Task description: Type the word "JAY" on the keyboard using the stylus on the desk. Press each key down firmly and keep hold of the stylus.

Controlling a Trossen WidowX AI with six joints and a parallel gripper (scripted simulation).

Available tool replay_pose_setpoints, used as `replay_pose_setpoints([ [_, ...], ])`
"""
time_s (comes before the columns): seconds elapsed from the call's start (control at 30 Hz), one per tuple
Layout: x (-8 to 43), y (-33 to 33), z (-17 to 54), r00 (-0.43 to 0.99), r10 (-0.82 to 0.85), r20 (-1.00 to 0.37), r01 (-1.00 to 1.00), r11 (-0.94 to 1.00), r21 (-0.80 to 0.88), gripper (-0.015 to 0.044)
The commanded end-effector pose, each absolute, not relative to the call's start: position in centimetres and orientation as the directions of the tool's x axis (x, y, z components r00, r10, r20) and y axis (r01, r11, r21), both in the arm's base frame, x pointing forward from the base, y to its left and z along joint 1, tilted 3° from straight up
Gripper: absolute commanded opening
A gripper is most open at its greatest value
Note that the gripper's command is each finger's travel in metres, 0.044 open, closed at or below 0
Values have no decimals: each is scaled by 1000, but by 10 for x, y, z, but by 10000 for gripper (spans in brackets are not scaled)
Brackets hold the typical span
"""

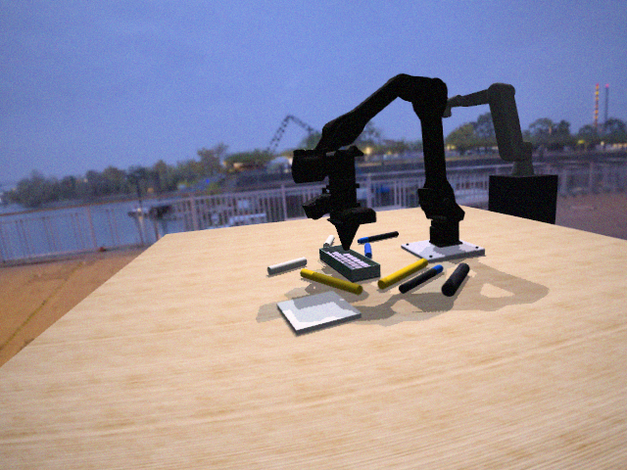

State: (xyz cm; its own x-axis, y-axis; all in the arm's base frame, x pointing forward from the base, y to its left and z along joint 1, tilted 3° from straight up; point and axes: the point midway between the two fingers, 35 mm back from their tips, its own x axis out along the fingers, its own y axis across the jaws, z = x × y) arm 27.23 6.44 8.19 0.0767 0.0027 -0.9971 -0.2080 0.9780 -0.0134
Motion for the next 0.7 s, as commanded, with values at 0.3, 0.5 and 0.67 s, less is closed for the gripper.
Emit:
replay_pose_setpoints([
  [0.3,283,15,83,78,-1,-997,-208,978,-17,0],
  [0.5,285,1,83,78,-1,-997,-214,977,-17,0],
  [0.67,285,1,83,78,-1,-997,-214,977,-17,0],
])
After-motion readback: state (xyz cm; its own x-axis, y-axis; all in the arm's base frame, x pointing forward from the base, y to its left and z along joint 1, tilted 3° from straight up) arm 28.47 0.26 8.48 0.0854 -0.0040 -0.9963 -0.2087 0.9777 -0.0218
